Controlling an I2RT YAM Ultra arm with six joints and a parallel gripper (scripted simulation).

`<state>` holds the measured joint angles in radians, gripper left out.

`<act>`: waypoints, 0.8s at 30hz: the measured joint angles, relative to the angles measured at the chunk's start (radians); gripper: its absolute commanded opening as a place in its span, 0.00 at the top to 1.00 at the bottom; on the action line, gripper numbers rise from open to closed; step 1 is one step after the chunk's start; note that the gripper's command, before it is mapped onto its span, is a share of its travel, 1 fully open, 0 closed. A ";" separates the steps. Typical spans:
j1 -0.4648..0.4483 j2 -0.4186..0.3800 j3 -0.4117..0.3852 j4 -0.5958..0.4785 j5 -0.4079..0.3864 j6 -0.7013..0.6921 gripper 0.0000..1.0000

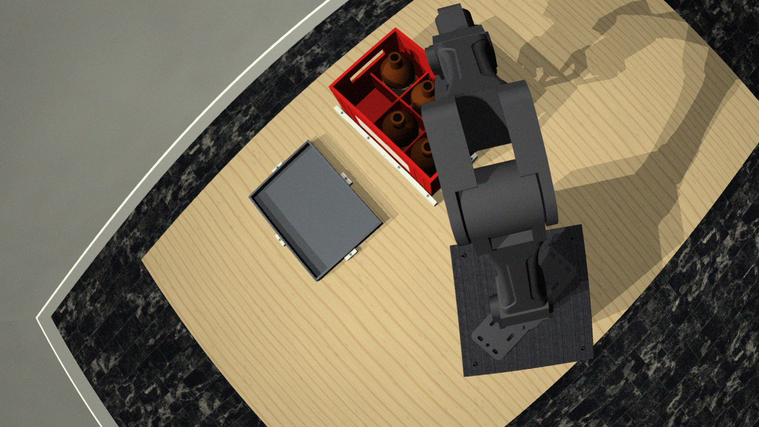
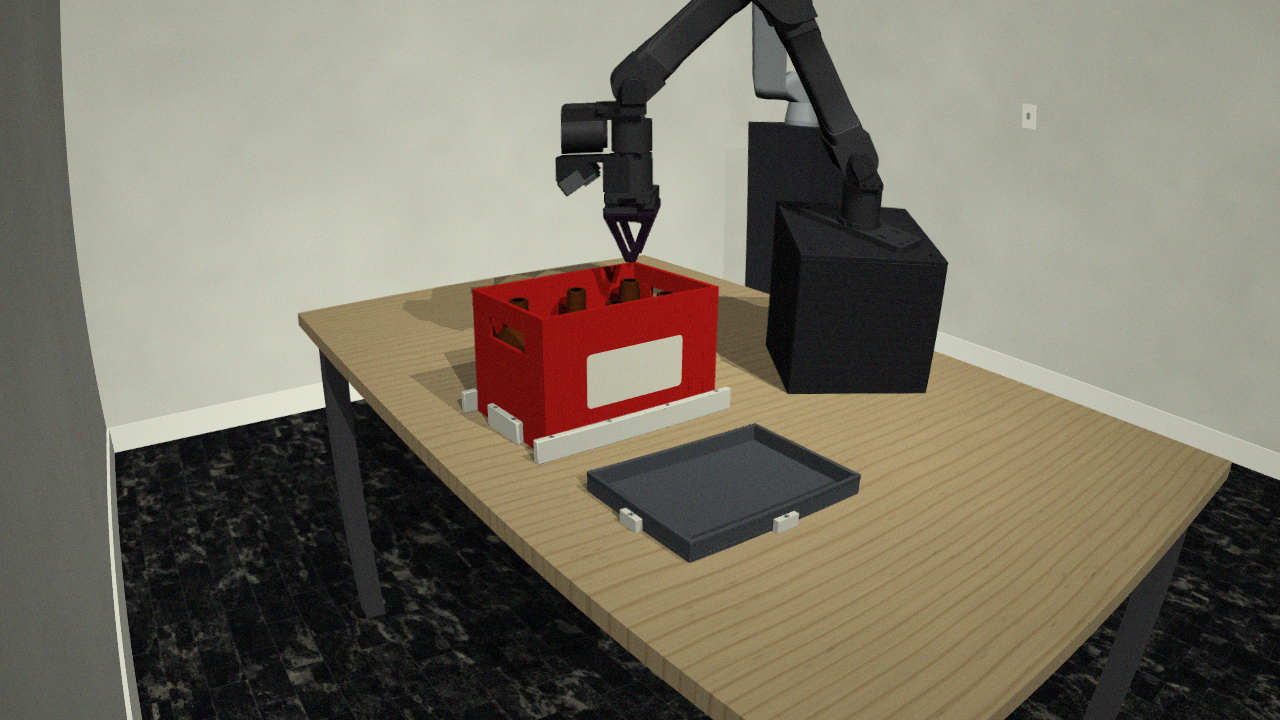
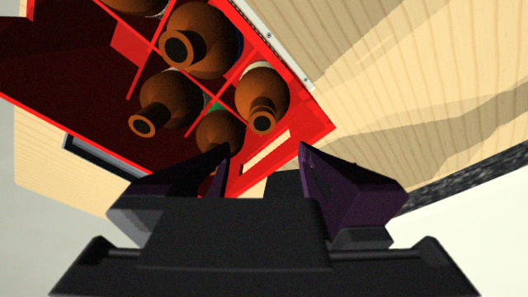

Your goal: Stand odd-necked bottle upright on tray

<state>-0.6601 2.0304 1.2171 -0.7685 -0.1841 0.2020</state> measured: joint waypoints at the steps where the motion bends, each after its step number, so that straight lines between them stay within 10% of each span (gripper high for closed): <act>1: 0.002 0.001 -0.001 0.006 0.000 0.000 0.39; 24: 0.007 0.032 -0.021 0.071 0.000 0.008 0.39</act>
<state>-0.6529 2.0621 1.1965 -0.6971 -0.1841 0.2100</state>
